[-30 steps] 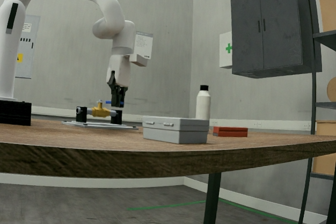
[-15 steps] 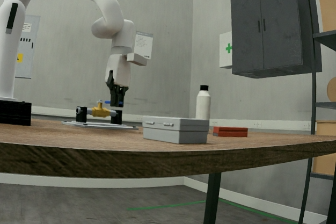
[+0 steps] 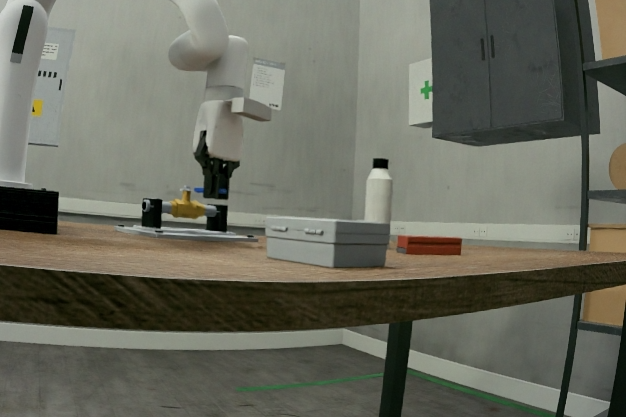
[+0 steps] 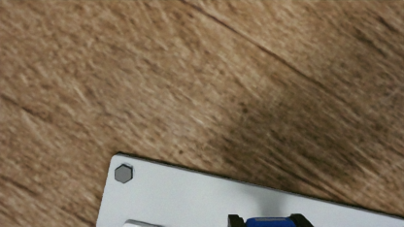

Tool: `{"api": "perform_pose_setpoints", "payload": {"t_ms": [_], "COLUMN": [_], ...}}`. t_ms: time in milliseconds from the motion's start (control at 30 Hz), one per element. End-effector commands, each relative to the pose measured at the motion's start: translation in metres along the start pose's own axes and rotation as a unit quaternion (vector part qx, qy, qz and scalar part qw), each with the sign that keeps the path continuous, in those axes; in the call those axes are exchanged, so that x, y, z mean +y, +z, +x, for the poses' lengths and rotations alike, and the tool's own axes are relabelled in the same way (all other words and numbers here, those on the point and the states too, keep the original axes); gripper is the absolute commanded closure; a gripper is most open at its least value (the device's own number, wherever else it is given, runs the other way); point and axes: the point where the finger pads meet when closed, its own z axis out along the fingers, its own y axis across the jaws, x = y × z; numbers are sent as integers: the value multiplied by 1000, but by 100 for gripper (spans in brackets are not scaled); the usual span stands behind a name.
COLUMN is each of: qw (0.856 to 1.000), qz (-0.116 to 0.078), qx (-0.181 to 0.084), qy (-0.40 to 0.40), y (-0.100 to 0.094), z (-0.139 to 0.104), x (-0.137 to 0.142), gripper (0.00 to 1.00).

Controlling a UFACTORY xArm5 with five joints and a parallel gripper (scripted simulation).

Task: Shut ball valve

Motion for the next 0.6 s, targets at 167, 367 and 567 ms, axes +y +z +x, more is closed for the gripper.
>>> {"api": "perform_pose_setpoints", "payload": {"t_ms": [167,367,567], "qw": [1000,999,998], "qz": [0,0,0], "qx": [0,0,0], "qy": [31,54,64], "y": [-1,-1,-1], "z": [0,0,0], "x": [4,8,9], "gripper": [100,100,100]}}
